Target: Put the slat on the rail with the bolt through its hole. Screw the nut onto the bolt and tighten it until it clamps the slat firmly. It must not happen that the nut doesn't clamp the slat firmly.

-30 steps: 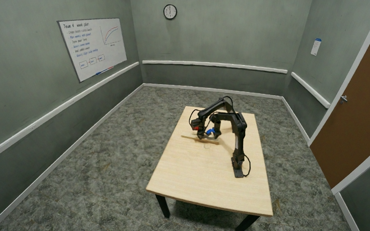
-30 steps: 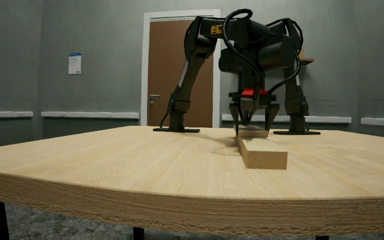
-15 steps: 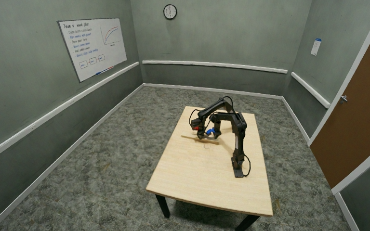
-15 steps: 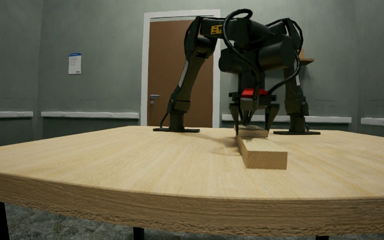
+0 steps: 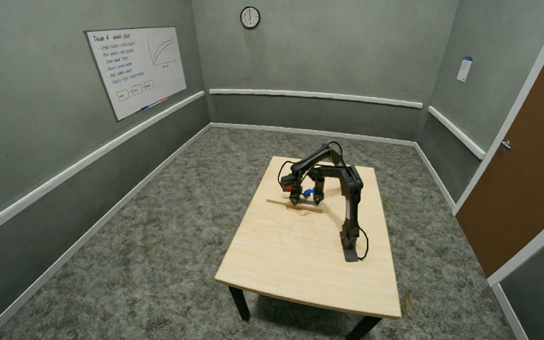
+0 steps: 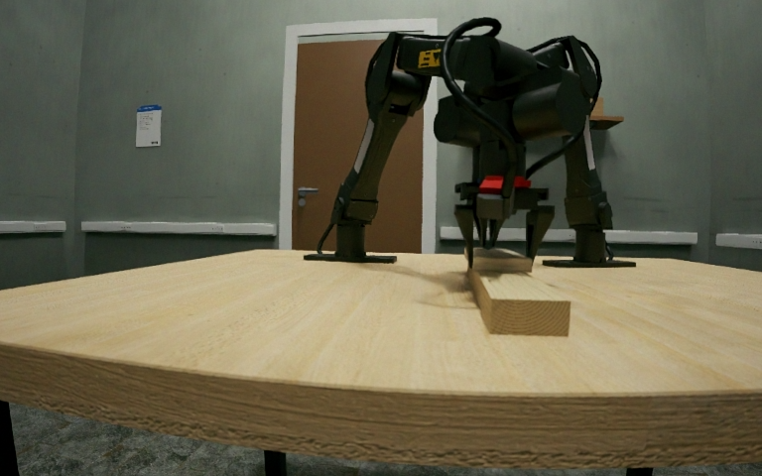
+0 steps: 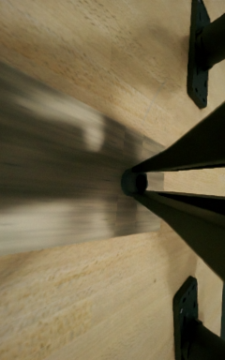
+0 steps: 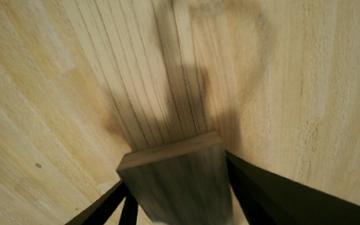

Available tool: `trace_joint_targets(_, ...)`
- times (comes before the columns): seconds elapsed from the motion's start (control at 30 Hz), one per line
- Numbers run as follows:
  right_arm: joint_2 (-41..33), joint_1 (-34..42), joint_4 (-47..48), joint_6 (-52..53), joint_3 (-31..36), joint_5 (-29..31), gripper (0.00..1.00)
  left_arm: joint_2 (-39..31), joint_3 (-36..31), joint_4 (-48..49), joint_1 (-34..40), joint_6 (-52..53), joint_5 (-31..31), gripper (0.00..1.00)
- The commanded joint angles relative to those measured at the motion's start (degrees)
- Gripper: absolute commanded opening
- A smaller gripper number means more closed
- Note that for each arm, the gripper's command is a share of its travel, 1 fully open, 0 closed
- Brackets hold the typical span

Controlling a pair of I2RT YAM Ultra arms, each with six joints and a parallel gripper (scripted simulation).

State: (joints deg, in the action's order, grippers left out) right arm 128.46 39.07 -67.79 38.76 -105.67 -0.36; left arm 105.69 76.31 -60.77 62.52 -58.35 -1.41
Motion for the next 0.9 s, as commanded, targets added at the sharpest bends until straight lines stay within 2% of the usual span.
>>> trace_joint_targets(0.0, -0.58, 0.0, 0.0, -0.07, -0.26, 0.13, 0.72, -0.87, -0.52, -0.97, 0.3, 10.53, 1.3, 0.12)
trace_joint_targets(0.2, -0.58, 0.0, 0.0, -0.07, -0.26, 0.13, 0.72, -0.95, -0.6, -0.88, 0.46, 23.87, 1.47, 0.12)
trace_joint_targets(0.27, -0.58, 0.0, 0.0, -0.07, -0.26, 0.13, 0.72, -0.95, -0.6, -0.88, 0.46, 23.87, 1.47, 0.12)
trace_joint_targets(0.77, -0.58, 0.0, 0.0, -0.07, -0.26, 0.13, 0.72, -1.17, -0.92, -0.54, 0.76, 57.66, 1.27, 0.12)
trace_joint_targets(0.87, -0.58, 0.0, 0.0, -0.07, -0.26, 0.13, 0.72, -1.21, -0.97, -0.45, 0.68, 60.43, 1.12, 0.12)
